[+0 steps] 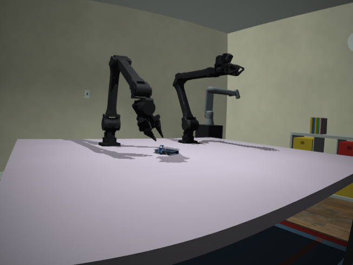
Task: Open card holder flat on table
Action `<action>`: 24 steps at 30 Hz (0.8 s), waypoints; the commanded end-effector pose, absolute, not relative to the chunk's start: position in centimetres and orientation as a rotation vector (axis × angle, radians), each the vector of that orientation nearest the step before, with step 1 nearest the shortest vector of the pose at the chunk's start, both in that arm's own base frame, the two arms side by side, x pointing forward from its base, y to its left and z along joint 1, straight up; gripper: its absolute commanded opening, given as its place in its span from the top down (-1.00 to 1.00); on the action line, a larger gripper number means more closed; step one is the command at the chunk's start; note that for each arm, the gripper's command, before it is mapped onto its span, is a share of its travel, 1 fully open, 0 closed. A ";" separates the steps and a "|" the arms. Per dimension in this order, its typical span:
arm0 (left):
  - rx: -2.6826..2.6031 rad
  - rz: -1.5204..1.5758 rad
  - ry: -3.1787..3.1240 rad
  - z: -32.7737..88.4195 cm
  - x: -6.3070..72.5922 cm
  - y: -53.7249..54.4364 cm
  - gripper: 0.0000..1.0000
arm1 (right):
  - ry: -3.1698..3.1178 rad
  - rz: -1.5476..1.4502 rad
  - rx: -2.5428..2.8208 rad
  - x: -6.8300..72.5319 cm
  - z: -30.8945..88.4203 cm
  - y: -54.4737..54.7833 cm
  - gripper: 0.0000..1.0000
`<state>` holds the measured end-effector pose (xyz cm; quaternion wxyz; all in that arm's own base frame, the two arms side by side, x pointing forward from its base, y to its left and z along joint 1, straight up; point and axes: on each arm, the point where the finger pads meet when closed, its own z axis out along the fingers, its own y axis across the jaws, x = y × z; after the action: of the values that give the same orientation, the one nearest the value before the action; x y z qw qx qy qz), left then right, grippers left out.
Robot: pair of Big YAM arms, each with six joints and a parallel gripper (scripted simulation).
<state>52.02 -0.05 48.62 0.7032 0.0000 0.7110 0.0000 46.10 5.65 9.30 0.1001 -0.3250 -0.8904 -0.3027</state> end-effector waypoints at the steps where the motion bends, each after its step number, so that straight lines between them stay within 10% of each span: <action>1: 0.000 0.000 1.531 51.4 51.8 0.0 0.28 | -2.512 -0.871 -1.074 47.1 9.9 5.2 0.28; 24: 0.000 0.000 1.531 51.4 51.8 0.0 0.28 | -1.745 -0.721 -1.270 40.2 5.5 7.4 0.28</action>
<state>52.02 -0.05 48.62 0.7032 0.0000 0.7110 0.0000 40.82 7.81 6.65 0.4050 -0.5019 -0.7053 -0.2943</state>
